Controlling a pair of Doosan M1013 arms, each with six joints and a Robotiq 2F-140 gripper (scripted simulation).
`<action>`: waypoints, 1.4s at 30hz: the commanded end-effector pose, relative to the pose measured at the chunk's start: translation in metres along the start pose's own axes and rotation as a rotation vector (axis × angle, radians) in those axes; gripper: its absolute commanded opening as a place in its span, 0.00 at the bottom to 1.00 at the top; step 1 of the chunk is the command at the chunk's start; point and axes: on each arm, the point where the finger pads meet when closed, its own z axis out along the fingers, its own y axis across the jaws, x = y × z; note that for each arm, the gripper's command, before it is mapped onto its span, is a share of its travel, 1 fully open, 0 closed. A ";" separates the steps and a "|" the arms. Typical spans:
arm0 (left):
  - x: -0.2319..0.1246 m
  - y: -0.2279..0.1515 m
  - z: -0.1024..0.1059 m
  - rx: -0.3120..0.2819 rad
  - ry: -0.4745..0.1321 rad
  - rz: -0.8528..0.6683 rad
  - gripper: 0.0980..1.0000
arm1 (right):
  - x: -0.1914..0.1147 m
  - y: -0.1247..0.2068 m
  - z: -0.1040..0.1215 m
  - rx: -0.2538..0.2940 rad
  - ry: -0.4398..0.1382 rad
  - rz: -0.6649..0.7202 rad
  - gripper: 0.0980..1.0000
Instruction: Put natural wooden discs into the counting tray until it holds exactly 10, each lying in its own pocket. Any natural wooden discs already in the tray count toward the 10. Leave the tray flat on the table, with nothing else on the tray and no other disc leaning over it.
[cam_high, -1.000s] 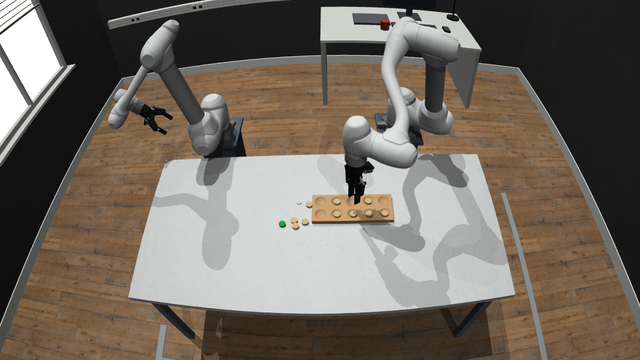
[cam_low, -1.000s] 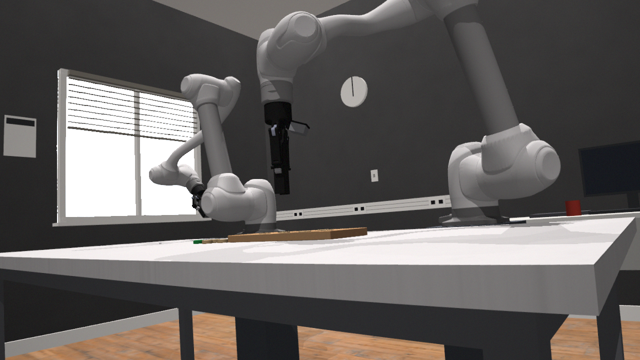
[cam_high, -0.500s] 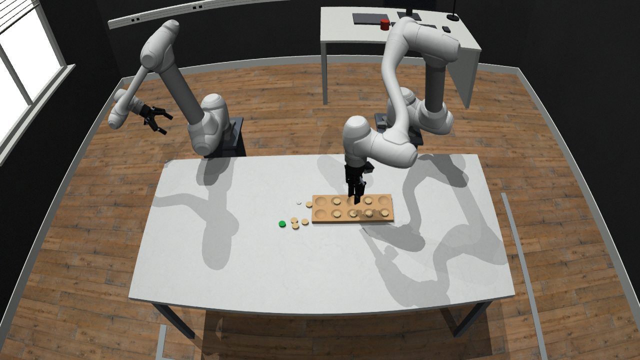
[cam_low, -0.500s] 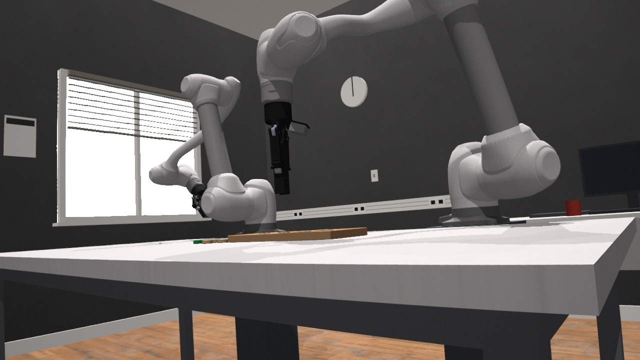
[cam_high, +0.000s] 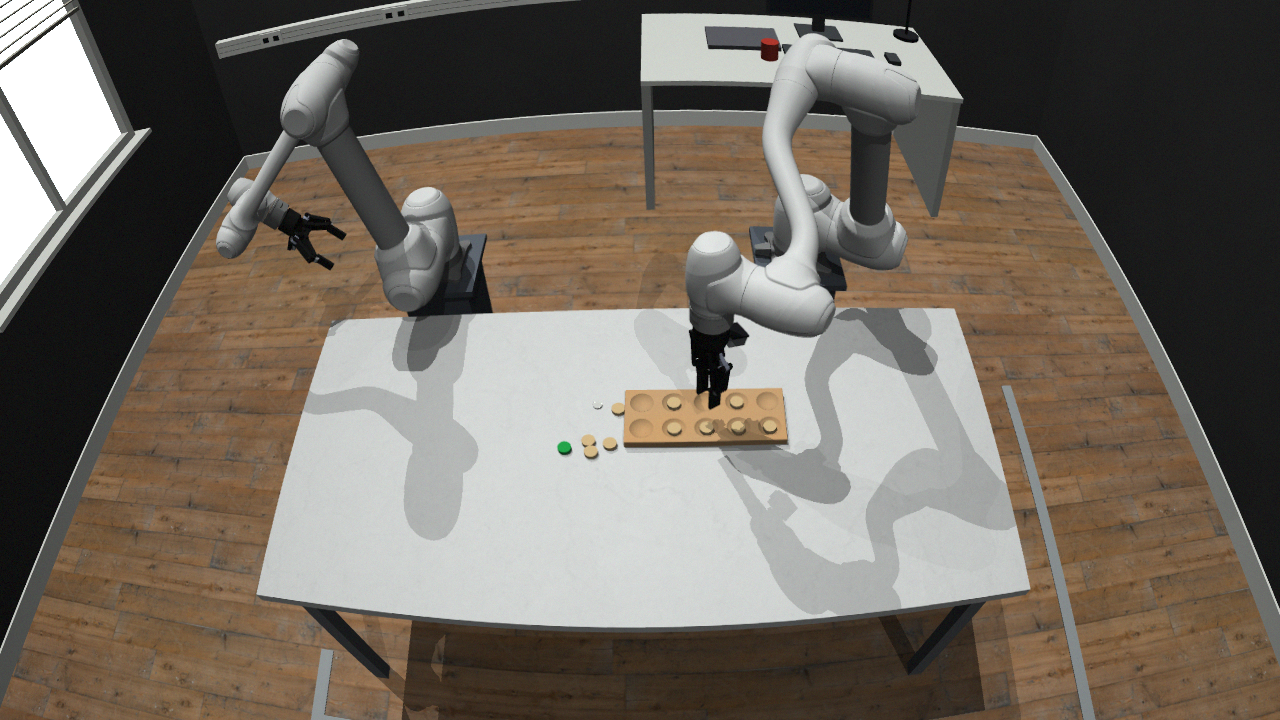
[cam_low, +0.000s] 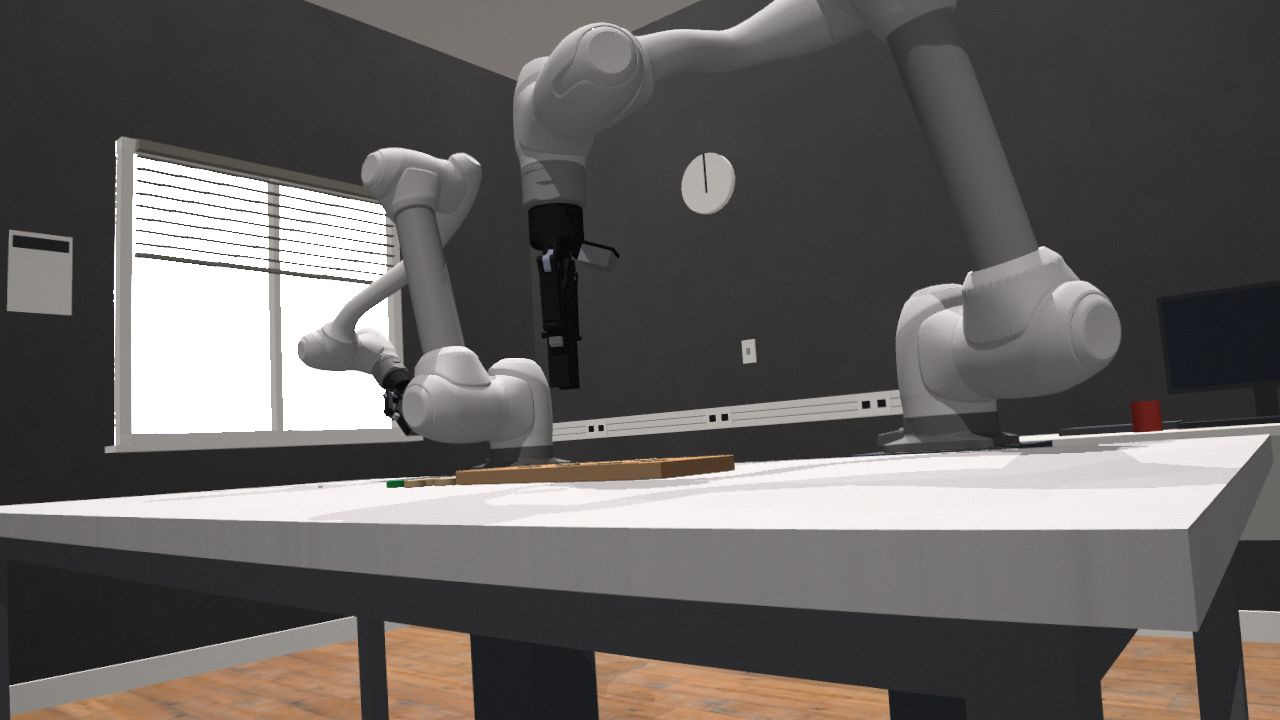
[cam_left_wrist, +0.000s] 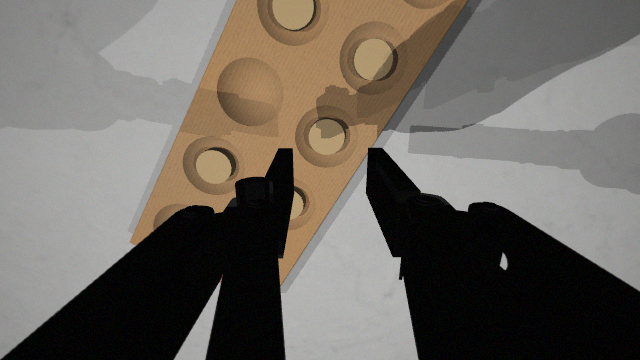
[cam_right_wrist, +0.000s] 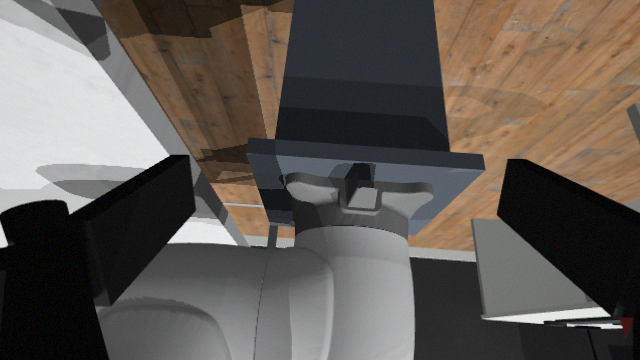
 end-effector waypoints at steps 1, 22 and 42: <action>-0.005 0.000 -0.001 -0.001 -0.001 0.006 0.28 | 0.000 0.002 -0.001 -0.004 0.009 0.007 1.00; -0.208 -0.083 0.121 0.001 0.002 0.260 0.28 | 0.000 0.002 -0.001 -0.004 0.009 0.007 1.00; -0.211 -0.082 0.092 -0.002 -0.003 0.260 0.00 | 0.000 0.002 -0.001 -0.004 0.009 0.007 1.00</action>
